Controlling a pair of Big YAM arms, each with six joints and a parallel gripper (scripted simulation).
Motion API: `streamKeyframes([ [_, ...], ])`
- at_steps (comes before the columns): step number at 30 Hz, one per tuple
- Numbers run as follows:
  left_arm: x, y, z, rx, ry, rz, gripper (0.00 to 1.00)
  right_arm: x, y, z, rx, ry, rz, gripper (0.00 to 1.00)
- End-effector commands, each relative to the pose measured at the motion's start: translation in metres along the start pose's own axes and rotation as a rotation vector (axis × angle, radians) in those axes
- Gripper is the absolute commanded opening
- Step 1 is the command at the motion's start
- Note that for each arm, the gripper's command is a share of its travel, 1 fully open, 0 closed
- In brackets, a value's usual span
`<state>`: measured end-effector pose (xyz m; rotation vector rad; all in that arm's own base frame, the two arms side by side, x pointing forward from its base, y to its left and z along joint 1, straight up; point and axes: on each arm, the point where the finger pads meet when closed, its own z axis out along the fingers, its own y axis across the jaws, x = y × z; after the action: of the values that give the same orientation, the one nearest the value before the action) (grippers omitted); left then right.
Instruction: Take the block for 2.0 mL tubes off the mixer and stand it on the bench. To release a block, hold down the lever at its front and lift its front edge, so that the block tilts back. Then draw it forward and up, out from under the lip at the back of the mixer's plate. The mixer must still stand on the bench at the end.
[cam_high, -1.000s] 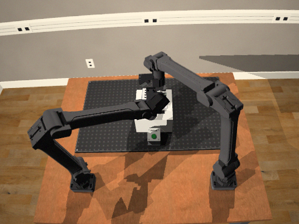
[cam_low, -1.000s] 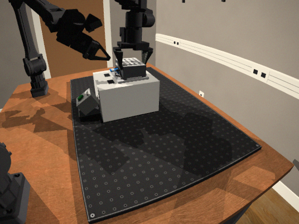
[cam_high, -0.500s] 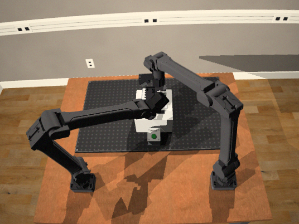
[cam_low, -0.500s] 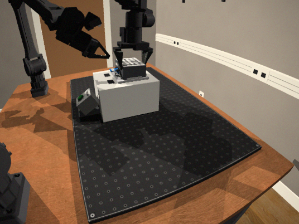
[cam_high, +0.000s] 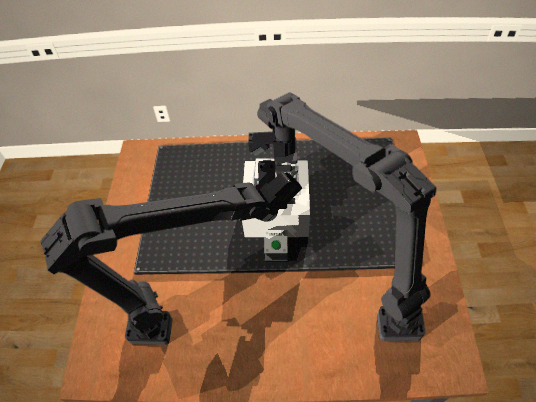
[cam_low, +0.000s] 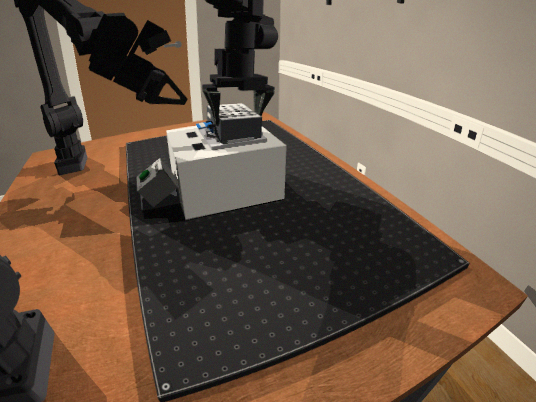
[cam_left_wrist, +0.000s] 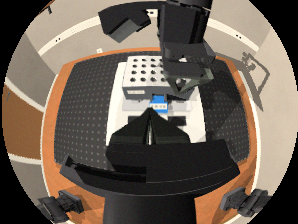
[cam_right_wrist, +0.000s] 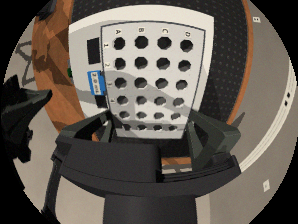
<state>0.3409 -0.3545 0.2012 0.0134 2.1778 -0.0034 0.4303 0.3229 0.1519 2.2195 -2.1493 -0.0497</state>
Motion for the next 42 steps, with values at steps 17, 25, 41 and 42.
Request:
streamKeyframes([
  [17, 0.015, 0.013, -0.023, -0.006, 0.007, 0.003, 0.0, -0.017, 0.0, -0.014, 0.024, -0.027, -0.044, 0.0],
  [25, 0.01, 0.015, -0.045, 0.017, -0.01, -0.019, 0.0, -0.017, 0.0, -0.014, 0.024, -0.026, -0.045, 0.0],
  [41, 0.024, 0.028, -0.062, 0.008, -0.002, -0.002, 0.0, -0.018, 0.001, -0.014, 0.024, -0.026, -0.047, 0.0],
  [42, 0.022, 0.027, -0.065, 0.011, -0.006, -0.009, 0.0, -0.018, 0.001, -0.014, 0.024, -0.026, -0.047, 0.0],
])
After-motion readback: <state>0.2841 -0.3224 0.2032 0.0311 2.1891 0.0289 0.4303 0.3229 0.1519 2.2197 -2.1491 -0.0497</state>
